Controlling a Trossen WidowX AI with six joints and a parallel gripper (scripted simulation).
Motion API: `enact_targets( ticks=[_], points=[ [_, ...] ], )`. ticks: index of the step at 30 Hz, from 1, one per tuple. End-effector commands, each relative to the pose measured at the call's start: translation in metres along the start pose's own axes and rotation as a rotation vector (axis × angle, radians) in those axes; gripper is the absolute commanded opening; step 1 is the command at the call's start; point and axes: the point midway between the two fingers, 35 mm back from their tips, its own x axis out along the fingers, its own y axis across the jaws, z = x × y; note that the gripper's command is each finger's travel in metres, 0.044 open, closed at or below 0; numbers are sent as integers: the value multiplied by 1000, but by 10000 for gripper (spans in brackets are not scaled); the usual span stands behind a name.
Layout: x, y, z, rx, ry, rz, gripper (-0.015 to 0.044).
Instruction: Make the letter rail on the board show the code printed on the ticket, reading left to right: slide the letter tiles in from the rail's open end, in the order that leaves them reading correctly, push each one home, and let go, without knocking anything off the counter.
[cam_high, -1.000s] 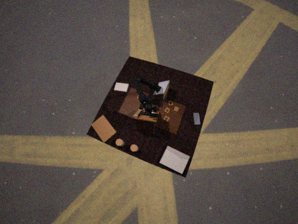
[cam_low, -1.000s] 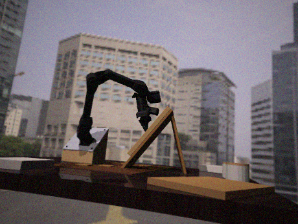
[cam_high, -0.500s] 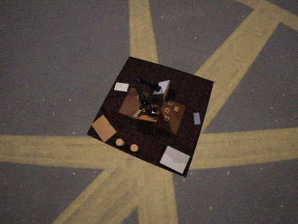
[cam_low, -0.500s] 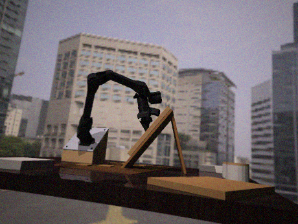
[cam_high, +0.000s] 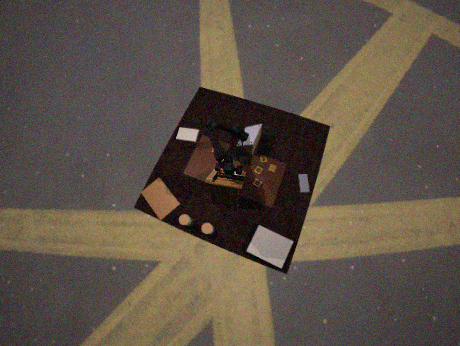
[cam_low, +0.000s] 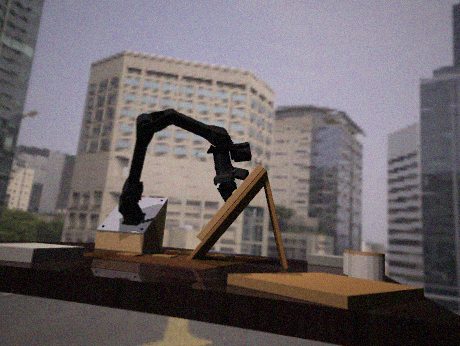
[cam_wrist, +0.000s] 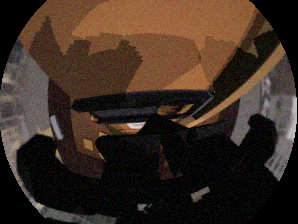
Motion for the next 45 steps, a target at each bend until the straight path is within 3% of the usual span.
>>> enact_targets(
  ticks=[1,45],
  points=[
    [2,-1,2,-3,0,-4,0],
    [7,-9,5,-3,0,-5,0]
  ],
)
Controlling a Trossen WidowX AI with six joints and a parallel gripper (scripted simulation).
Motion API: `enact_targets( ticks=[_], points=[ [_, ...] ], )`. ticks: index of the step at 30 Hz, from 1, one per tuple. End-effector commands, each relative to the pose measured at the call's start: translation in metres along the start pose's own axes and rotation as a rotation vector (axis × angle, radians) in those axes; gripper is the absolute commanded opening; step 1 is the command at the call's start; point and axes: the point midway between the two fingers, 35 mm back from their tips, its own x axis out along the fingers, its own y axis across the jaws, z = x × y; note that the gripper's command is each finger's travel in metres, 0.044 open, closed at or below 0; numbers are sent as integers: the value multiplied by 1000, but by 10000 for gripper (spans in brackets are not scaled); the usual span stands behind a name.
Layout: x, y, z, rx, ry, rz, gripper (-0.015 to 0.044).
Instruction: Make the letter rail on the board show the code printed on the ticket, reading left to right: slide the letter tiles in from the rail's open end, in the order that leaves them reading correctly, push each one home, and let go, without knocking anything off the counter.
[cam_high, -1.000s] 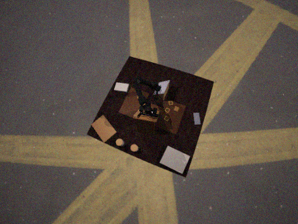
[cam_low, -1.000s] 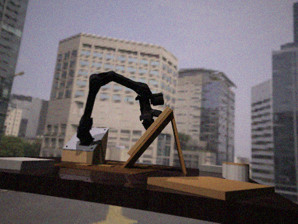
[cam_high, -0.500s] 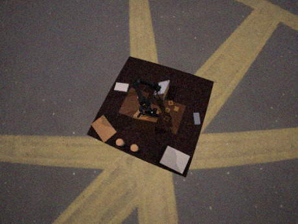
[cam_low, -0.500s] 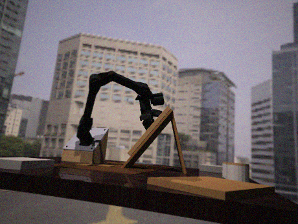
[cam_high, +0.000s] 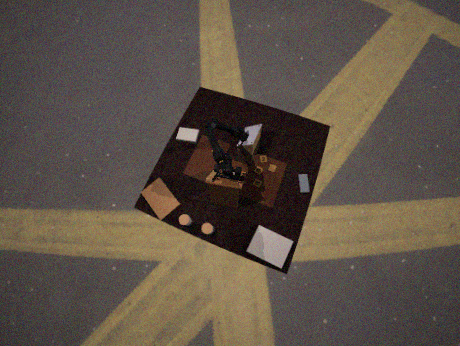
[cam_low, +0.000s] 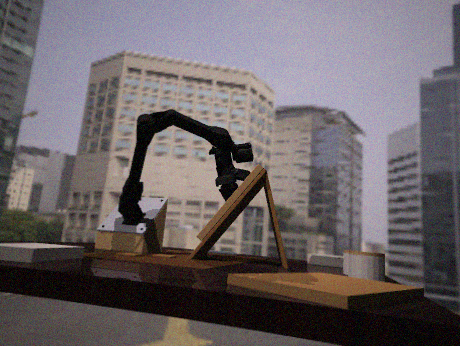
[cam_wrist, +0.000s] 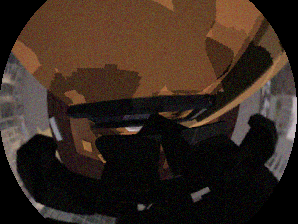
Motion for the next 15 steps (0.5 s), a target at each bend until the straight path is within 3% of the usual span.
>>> enact_targets(
  ticks=[1,15],
  points=[
    [1,-3,0,-4,1,-5,0],
    [1,-7,0,-4,2,-5,0]
  ],
)
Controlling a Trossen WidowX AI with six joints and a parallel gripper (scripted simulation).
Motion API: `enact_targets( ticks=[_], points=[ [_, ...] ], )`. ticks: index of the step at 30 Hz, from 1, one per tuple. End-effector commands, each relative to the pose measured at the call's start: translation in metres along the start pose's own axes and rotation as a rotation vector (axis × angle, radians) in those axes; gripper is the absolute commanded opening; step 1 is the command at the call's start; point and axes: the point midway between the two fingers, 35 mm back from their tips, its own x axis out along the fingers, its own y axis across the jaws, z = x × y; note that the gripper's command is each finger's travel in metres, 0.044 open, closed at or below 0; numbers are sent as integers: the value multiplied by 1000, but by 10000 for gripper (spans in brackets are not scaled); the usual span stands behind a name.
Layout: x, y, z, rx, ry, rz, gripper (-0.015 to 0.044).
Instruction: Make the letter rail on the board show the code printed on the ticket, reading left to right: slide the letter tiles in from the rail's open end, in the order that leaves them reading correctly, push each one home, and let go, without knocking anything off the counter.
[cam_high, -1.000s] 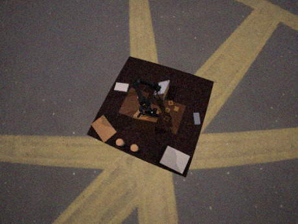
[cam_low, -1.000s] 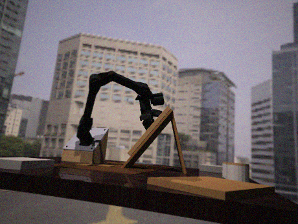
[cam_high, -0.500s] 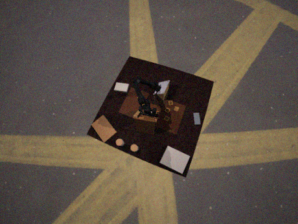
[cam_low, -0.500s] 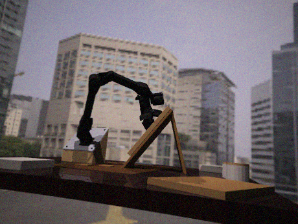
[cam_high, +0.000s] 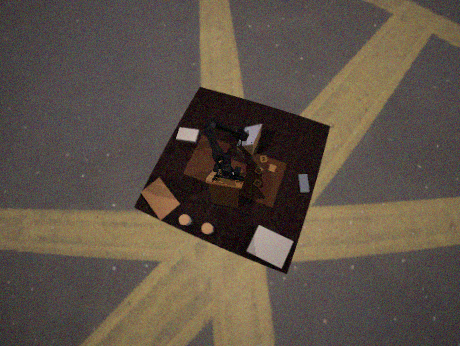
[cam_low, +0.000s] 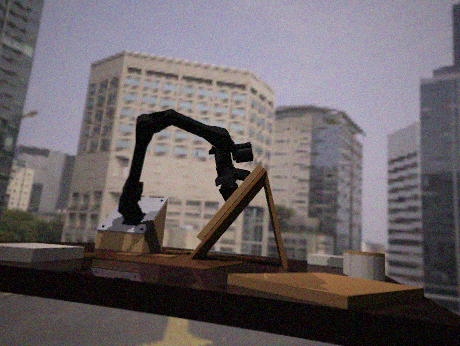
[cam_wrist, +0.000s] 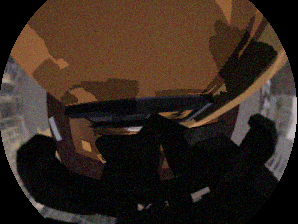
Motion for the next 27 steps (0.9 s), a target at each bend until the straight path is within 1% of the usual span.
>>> enact_targets(
  ticks=[1,17,27],
  points=[
    [1,-3,0,-3,1,-4,0],
    [0,-7,0,-3,1,-5,0],
    [-12,-3,-10,-4,1,-4,0]
  ],
)
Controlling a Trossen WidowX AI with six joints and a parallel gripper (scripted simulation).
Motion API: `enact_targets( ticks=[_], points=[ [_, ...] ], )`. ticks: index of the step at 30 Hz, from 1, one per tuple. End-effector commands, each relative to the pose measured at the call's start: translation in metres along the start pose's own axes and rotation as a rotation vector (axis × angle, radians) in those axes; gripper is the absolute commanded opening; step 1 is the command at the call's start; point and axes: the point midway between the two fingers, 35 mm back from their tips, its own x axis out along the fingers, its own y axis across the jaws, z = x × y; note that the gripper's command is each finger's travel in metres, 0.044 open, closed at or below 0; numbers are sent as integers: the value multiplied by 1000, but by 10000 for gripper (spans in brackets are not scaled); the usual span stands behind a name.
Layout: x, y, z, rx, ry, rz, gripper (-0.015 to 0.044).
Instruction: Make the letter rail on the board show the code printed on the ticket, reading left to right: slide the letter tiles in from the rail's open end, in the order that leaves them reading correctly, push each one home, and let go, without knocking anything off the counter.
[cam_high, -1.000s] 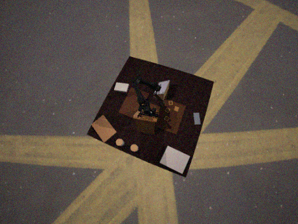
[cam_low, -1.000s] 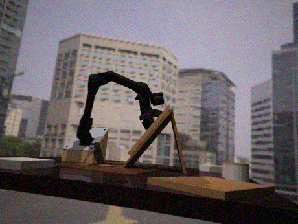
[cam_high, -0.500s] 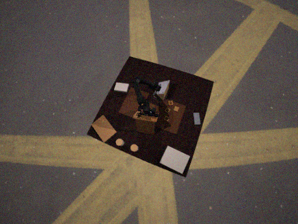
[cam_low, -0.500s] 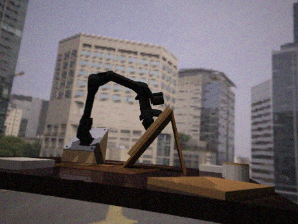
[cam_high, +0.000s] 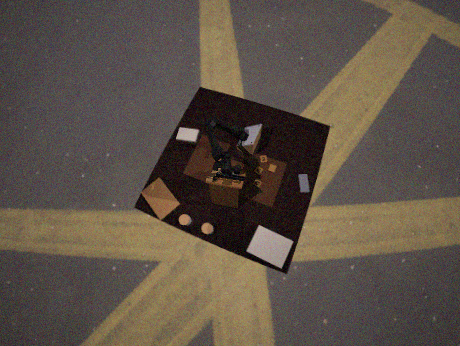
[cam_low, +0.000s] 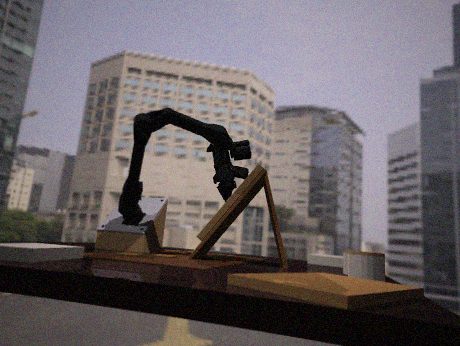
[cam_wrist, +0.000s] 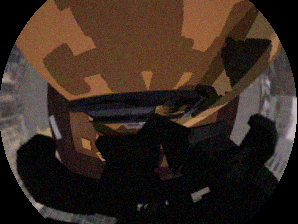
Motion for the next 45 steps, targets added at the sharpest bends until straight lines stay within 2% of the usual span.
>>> enact_targets(
  ticks=[1,13,16,23,30,35,45],
  points=[
    [-4,0,-6,1,4,-4,0],
    [-13,0,-15,1,5,-3,0],
    [-27,2,-14,-145,-34,26,79],
    [-88,9,-35,-842,-238,106,263],
    [-138,15,-63,-1477,-488,69,440],
    [-152,16,-74,-1686,-583,27,440],
    [-152,16,-74,-1686,-583,27,440]
  ],
)
